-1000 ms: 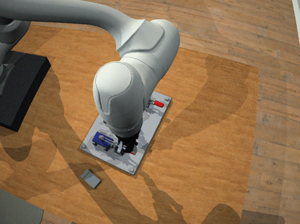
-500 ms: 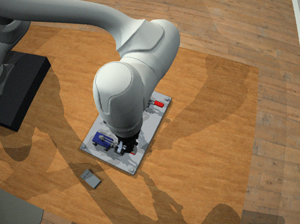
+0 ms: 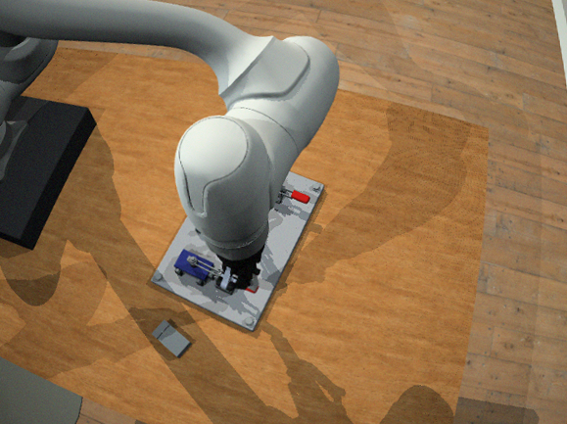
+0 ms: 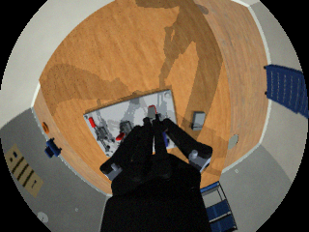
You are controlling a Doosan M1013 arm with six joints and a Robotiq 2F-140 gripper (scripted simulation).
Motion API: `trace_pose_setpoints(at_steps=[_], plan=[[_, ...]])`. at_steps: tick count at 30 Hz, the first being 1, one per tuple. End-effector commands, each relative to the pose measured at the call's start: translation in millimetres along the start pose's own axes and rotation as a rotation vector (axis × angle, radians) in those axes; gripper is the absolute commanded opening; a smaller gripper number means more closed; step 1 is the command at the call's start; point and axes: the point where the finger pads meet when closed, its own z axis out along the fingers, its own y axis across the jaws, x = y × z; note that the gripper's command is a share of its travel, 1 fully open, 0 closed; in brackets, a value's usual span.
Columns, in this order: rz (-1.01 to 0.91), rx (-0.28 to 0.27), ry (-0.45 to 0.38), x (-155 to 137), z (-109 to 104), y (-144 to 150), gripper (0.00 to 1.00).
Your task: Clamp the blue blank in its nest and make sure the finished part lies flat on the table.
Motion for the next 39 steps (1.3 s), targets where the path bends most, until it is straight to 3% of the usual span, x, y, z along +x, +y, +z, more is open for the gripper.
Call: trace_pose_setpoints(at_steps=[1, 39], plan=[[0.0, 0.0, 0.0, -0.3, -0.2, 0.0, 0.0], [0.0, 0.0, 0.0, -0.4, -10.9, 0.0, 0.0]])
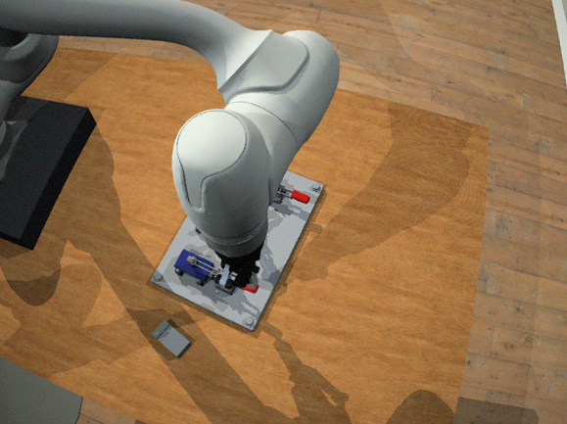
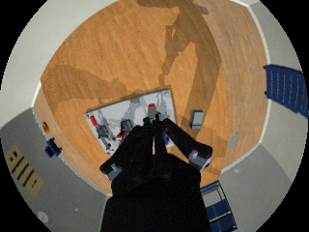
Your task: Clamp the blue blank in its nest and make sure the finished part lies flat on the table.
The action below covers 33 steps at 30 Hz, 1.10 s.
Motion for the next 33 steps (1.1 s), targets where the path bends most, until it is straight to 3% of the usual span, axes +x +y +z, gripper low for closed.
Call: trace_pose_setpoints(at_steps=[1, 33], plan=[[0.0, 0.0, 0.0, 0.0, 0.0, 0.0, 0.0], [0.0, 0.0, 0.0, 0.0, 9.0, -0.1, 0.0]])
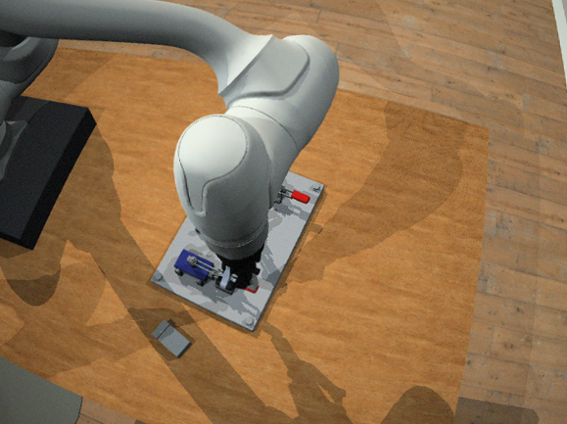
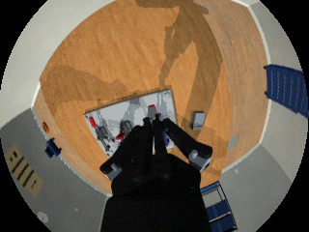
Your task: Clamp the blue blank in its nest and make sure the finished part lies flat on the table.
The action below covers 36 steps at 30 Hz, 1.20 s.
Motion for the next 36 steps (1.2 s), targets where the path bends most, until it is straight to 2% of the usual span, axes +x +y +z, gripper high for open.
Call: trace_pose_setpoints(at_steps=[1, 36], plan=[[0.0, 0.0, 0.0, 0.0, 0.3, 0.0, 0.0], [0.0, 0.0, 0.0, 0.0, 3.8, 0.0, 0.0]])
